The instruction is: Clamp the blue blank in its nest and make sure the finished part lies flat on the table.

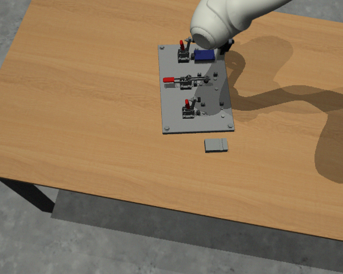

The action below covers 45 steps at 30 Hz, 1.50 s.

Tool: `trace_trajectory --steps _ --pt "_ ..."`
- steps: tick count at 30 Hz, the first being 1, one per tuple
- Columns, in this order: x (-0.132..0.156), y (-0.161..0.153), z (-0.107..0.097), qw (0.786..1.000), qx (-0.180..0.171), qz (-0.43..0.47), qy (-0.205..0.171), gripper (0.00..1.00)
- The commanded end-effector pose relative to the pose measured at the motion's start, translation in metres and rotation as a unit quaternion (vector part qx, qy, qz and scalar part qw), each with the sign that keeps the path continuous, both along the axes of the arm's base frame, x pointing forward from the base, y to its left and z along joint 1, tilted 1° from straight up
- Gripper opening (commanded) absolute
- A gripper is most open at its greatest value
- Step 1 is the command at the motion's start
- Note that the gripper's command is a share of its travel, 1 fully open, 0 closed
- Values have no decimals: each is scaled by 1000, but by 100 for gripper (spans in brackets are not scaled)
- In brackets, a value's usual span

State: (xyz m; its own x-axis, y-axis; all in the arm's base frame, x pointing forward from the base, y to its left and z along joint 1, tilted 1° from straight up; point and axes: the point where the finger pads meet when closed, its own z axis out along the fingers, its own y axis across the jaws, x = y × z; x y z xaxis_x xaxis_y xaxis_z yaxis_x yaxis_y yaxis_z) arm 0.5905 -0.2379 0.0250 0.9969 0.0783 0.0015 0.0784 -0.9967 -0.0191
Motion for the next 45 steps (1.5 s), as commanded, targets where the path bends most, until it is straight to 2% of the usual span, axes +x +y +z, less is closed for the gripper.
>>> trace_trajectory --steps 1,8,18,45 --pt "-7 -1 1 1000 1 -1 -2 0" --pt "-7 -1 3 1000 1 -1 -2 0" --pt "-8 -2 40 1000 1 -1 -2 0" --pt "-8 -2 44 1000 1 -1 -2 0"
